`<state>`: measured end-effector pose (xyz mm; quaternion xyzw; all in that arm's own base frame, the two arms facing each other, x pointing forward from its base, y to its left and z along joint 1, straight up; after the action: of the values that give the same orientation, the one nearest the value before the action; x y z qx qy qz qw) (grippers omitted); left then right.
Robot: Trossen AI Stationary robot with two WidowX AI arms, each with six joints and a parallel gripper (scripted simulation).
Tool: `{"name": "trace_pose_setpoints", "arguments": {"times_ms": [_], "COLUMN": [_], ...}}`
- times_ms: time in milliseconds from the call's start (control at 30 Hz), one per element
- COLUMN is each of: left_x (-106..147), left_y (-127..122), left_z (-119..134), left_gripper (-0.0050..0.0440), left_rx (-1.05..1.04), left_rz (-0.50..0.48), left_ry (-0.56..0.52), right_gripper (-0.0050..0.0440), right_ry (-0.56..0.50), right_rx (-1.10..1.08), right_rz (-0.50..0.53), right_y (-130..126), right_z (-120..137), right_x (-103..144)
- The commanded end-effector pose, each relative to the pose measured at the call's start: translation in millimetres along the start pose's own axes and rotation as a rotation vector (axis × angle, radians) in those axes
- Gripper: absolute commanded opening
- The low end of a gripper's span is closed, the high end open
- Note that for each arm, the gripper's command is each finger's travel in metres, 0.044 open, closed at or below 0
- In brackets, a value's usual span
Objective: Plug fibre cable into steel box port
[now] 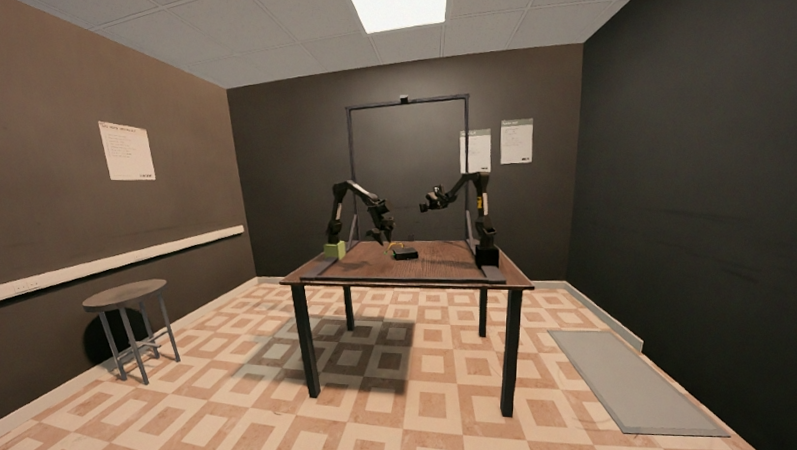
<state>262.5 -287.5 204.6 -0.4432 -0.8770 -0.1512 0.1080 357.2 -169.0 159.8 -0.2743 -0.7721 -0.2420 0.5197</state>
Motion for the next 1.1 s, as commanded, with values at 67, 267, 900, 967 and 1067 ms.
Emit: {"name": "trace_pose_setpoints", "arguments": {"times_ms": [67,267,900,967,1067], "left_x": [3,3,-20,-23,-27], "left_y": [1,1,-4,-5,-7], "left_z": [-8,-8,-15,-18,-21], "left_gripper": [0.0440,0.0440,0.0440,0.0440,0.0440], "left_rx": [-0.002,-0.002,0.217,0.264,0.308], "left_rz": [-0.005,-0.005,-0.146,-0.188,-0.229], "left_ry": [-0.024,-0.024,0.152,0.173,0.192], "right_gripper": [0.0289,0.0289,0.0440,0.0440,0.0440], "right_ry": [-0.028,-0.028,-0.050,-0.056,-0.062], "right_rx": [-0.001,-0.001,0.366,0.460,0.554], "right_rz": [-0.009,-0.009,-0.029,-0.035,-0.039], "right_y": [1,1,26,32,38], "right_z": [-4,-4,17,23,28], "right_x": [9,9,1,-2,-5]}}
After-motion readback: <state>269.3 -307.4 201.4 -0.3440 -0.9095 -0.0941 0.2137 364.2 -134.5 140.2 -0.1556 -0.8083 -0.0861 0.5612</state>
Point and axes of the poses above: on each arm, the point midway between the two fingers, 35 mm back from their tips, its own x axis back along the fingers, its own y axis across the jaws, z = x × y, the point moved 9 cm from there along x, back along the fingers, and after that the axes turned 14 degrees about -x, right-handed, at the moved point
